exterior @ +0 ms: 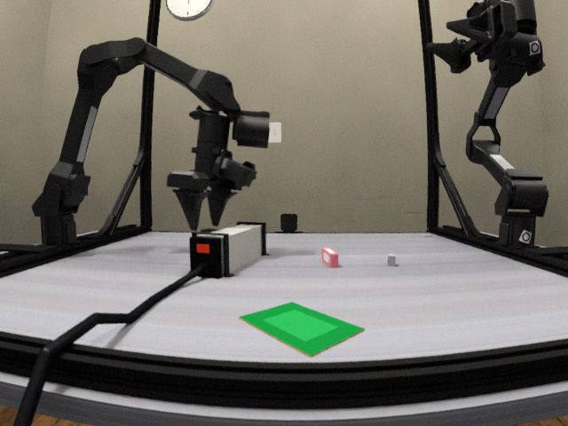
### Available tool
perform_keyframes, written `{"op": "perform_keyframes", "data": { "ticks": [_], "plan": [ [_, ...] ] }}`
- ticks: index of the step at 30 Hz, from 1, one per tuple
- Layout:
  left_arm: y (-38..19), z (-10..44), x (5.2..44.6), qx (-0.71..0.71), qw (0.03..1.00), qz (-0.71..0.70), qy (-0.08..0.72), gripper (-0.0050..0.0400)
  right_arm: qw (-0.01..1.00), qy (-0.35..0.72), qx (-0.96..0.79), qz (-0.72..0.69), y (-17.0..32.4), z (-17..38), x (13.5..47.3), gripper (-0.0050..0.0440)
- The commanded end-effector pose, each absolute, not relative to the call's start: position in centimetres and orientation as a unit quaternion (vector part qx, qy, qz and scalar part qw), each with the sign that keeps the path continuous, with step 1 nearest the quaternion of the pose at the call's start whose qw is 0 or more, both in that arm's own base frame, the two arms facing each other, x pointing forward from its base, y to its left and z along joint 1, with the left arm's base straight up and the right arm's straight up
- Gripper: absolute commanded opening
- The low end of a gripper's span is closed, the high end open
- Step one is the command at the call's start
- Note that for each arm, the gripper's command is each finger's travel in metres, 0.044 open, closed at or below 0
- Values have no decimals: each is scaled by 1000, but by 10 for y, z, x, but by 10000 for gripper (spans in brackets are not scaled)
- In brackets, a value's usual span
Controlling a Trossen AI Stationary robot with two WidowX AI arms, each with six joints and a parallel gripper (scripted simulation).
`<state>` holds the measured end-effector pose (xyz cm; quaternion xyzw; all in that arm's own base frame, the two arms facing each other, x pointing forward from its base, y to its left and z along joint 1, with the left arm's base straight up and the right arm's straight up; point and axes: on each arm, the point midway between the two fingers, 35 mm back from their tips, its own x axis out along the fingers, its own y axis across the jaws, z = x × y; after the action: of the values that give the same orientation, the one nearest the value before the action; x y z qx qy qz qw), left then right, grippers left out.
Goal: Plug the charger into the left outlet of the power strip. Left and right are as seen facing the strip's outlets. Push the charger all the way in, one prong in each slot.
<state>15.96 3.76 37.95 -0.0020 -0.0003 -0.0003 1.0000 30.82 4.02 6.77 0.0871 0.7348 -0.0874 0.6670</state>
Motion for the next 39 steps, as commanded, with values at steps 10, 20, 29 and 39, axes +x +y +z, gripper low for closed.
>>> {"op": "perform_keyframes", "data": {
  "ticks": [10,20,29,39],
  "plan": [
    [37,382,160,1,1000,0,-1,400,685,716,74,-110,43,83,298,232],
    [37,382,160,1,1000,0,-1,400,731,670,47,-117,48,86,290,40],
    [37,382,160,1,1000,0,-1,400,779,614,25,-122,53,90,282,0],
    [37,382,160,1,1000,0,-1,400,819,560,14,-125,56,92,273,-1]
  ]
}}
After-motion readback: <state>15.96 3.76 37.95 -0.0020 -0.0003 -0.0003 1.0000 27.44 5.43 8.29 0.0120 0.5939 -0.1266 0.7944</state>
